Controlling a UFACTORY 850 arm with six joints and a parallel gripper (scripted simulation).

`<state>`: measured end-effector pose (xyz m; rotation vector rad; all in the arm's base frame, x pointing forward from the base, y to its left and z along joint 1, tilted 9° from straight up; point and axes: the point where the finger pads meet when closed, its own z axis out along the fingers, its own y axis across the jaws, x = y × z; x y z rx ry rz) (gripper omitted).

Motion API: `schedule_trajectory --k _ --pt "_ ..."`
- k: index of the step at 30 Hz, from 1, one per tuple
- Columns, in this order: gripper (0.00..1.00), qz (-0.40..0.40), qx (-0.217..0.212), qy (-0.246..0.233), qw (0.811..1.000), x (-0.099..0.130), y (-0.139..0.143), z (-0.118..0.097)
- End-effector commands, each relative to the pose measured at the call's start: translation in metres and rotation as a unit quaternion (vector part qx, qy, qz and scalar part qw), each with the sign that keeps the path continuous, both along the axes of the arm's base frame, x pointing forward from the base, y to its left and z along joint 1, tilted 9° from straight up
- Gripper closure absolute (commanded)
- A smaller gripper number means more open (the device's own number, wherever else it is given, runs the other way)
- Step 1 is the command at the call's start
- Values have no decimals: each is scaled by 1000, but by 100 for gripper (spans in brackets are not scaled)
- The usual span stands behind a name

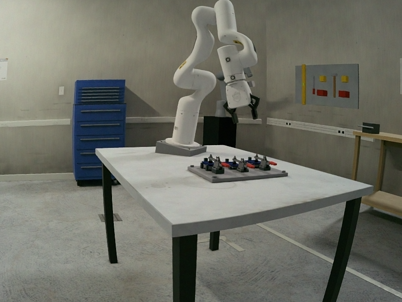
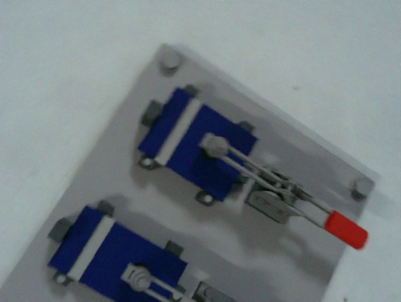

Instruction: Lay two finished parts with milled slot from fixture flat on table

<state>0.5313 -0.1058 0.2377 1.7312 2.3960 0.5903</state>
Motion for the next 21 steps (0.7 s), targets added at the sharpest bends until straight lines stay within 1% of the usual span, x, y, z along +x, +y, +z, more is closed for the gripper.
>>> schedule_trajectory --k 1,2,3,4,6,7,12,14,15,17,19,21 --pt "0 86 -41 3 995 -9 2 -2" --pt "0 86 -41 3 995 -9 2 -2" --pt "0 145 -67 4 987 -16 2 -5" --pt "0 179 -80 5 980 -23 1 -7" --pt "0 201 -90 5 975 -23 1 -7" --pt "0 233 -102 6 967 -28 0 -8" --pt "0 336 -143 9 931 -38 -2 -10" --pt "0 387 -161 11 908 -44 -5 -12" --pt "0 396 -165 11 903 -44 -5 -12" --pt "0 434 -178 13 883 -48 -6 -12" --pt "0 434 -178 13 883 -48 -6 -12" --pt "0 453 -185 14 872 -50 -8 -13"
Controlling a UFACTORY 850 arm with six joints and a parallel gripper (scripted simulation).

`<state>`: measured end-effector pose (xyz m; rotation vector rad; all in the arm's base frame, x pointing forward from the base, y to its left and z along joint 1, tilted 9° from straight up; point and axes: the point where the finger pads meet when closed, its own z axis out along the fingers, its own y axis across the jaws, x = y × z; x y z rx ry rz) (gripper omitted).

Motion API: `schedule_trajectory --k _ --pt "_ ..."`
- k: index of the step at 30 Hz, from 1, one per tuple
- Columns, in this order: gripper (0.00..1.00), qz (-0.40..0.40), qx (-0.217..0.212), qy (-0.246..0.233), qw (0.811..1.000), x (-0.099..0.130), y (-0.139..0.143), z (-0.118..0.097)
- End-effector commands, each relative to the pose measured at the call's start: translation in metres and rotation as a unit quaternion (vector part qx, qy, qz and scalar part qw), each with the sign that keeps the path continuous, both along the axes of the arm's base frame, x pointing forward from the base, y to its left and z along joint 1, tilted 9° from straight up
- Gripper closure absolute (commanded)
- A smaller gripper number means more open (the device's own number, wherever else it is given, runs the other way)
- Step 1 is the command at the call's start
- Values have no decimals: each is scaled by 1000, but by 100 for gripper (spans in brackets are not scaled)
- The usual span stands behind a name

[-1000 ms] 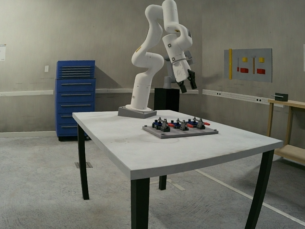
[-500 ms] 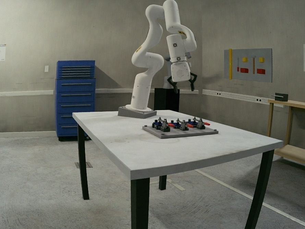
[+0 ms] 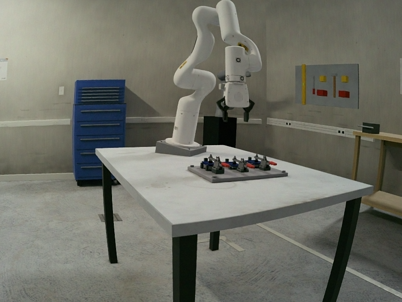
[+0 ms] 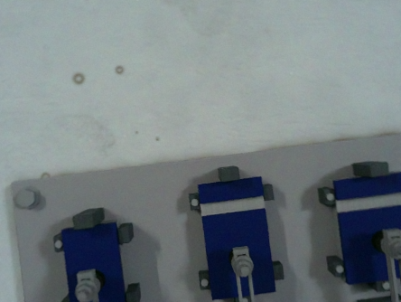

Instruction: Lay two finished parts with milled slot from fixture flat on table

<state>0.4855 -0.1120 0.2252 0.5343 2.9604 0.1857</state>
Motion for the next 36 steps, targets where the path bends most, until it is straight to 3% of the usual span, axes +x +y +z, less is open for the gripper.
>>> schedule_trajectory --k 1,16,17,36 --pt "0 50 -21 3 999 -4 -2 0" --pt "0 52 -22 3 998 -4 -2 0" --pt "100 52 -22 3 998 -4 -2 0" --pt "100 52 -22 3 998 -4 -2 0"
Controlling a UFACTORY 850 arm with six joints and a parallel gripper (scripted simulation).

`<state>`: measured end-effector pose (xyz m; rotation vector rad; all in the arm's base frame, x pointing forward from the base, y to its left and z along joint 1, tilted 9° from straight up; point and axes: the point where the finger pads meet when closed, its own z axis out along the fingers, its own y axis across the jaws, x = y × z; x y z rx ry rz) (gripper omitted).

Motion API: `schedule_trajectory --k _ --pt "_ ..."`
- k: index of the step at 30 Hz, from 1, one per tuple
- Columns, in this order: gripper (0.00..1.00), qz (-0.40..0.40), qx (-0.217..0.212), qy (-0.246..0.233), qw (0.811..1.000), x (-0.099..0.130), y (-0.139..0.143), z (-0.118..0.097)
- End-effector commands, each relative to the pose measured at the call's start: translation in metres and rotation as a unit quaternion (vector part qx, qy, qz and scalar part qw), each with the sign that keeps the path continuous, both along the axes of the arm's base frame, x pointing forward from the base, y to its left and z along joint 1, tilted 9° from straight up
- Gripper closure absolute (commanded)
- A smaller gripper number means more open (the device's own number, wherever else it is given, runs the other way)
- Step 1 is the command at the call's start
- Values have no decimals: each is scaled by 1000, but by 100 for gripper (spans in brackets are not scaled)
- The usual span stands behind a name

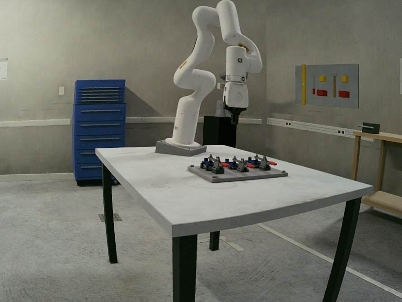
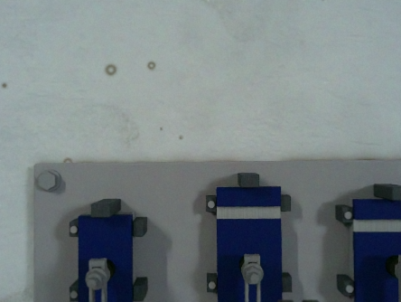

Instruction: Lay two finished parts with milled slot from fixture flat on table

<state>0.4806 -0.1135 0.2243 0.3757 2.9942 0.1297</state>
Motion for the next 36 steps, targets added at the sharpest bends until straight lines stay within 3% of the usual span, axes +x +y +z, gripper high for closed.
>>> schedule_trajectory --k 1,24,25,36 --pt "100 0 0 -1 1000 1 0 1" --pt "100 0 0 -1 1000 1 0 1" --pt "0 0 0 -1 1000 1 0 1" --pt "0 0 0 -1 1000 1 0 1"
